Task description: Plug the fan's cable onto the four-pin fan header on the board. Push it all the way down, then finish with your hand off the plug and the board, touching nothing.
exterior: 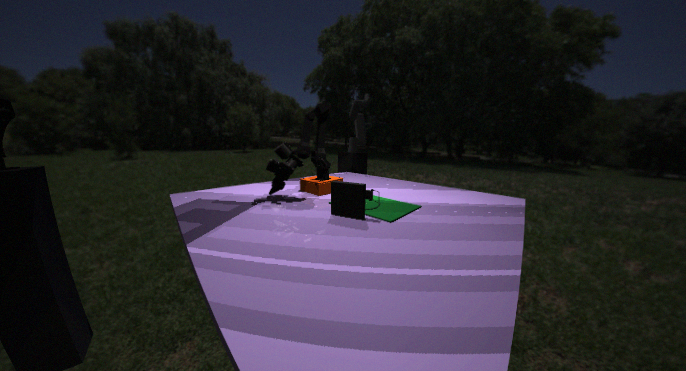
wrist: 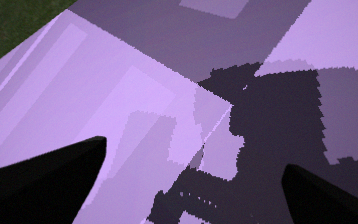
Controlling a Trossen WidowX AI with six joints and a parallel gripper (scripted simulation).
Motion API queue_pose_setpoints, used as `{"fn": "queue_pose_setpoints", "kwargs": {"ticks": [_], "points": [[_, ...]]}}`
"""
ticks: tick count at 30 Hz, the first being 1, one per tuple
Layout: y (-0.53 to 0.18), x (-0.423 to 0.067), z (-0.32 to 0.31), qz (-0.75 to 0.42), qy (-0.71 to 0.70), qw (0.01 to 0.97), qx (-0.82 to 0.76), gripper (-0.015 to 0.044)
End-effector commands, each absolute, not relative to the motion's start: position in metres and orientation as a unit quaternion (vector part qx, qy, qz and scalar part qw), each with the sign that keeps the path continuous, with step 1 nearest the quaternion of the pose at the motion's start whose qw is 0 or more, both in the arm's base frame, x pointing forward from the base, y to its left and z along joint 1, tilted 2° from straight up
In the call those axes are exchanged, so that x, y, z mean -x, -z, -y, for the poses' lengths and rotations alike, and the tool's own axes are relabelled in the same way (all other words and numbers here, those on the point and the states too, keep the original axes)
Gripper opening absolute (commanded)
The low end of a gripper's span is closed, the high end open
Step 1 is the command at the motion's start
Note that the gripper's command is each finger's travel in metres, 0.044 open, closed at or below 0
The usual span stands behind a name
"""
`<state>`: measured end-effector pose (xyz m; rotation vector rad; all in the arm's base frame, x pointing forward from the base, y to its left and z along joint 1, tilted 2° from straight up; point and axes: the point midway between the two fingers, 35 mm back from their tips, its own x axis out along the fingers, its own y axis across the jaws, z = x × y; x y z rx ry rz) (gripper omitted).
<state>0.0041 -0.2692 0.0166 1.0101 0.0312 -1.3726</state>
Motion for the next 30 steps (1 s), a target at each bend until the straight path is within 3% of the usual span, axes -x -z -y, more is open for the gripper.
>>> {"fn": "queue_pose_setpoints", "kwargs": {"ticks": [1,7,17,30], "points": [[-0.017,-0.004,0.269,-0.014,0.606,0.658,-0.446,0.0426],[-0.017,-0.025,0.275,-0.054,0.582,0.679,-0.444,0.0440],[-0.021,-0.127,0.266,-0.245,0.461,0.742,-0.420,0.0440],[-0.045,-0.245,0.160,-0.489,0.238,0.783,-0.302,0.0440]]}}
